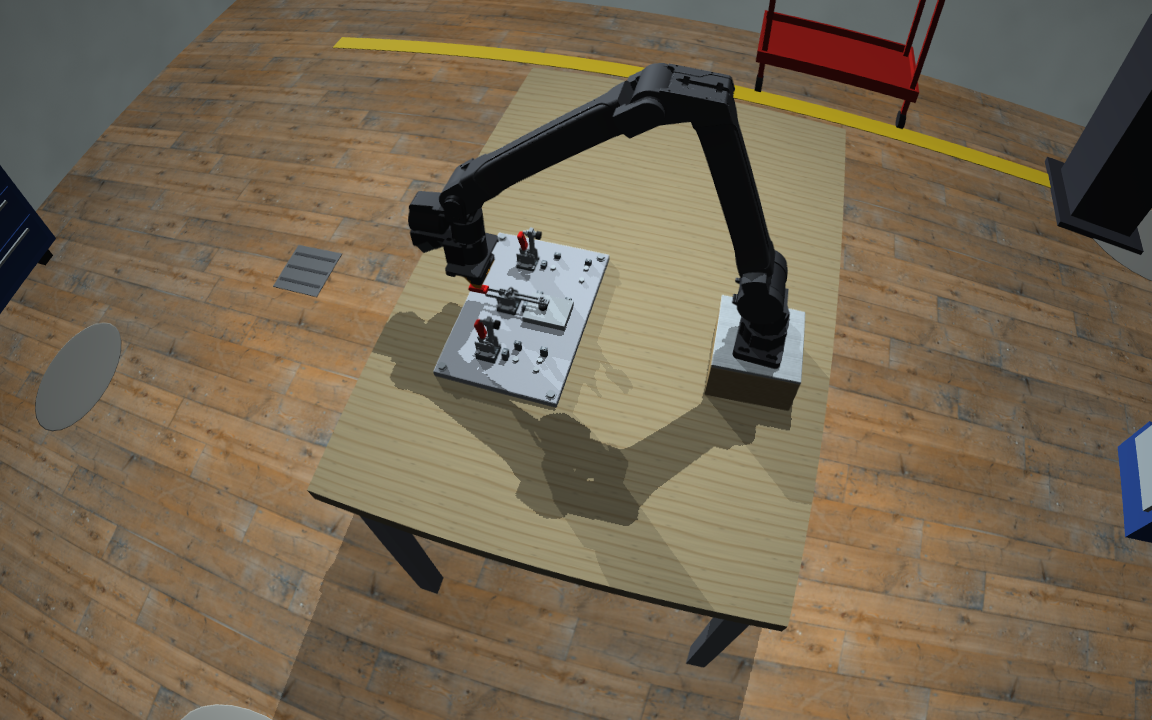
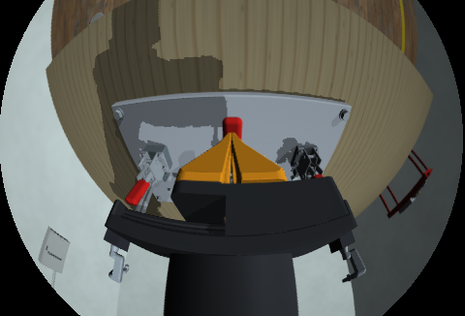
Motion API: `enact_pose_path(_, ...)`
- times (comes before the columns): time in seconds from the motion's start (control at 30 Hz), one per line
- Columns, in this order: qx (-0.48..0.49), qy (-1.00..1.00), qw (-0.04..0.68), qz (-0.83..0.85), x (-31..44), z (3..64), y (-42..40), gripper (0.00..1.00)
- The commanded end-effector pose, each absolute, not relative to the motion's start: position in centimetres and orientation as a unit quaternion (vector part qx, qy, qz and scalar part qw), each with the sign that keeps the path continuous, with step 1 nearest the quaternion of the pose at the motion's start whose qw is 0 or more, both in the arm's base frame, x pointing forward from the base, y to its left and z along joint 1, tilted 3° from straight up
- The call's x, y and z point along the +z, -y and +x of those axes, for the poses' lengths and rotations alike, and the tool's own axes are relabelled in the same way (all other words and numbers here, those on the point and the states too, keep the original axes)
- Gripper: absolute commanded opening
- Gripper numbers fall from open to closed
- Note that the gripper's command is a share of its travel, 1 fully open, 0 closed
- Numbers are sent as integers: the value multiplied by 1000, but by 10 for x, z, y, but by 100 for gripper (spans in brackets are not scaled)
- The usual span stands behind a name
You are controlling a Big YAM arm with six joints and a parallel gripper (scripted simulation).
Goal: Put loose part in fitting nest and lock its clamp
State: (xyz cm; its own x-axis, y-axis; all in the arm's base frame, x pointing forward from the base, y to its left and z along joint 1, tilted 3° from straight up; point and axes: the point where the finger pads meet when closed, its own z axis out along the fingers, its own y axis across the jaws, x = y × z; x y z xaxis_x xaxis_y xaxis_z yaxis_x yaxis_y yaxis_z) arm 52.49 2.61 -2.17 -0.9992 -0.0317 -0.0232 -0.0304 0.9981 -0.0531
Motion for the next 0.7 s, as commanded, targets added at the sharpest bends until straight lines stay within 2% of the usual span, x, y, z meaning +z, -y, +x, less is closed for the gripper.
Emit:
enact_pose_path(0.0, -27, -1000, 2, -12, -39, 524, -23, 0)
enact_pose_path(0.33, -27, -1000, 5, -12, -22, 531, -26, 0)
enact_pose_path(0.4, -25, -999, 34, -11, 10, 544, -28, 0)
enact_pose_path(0.67, -25, -999, 37, -14, 33, 545, -34, 0)
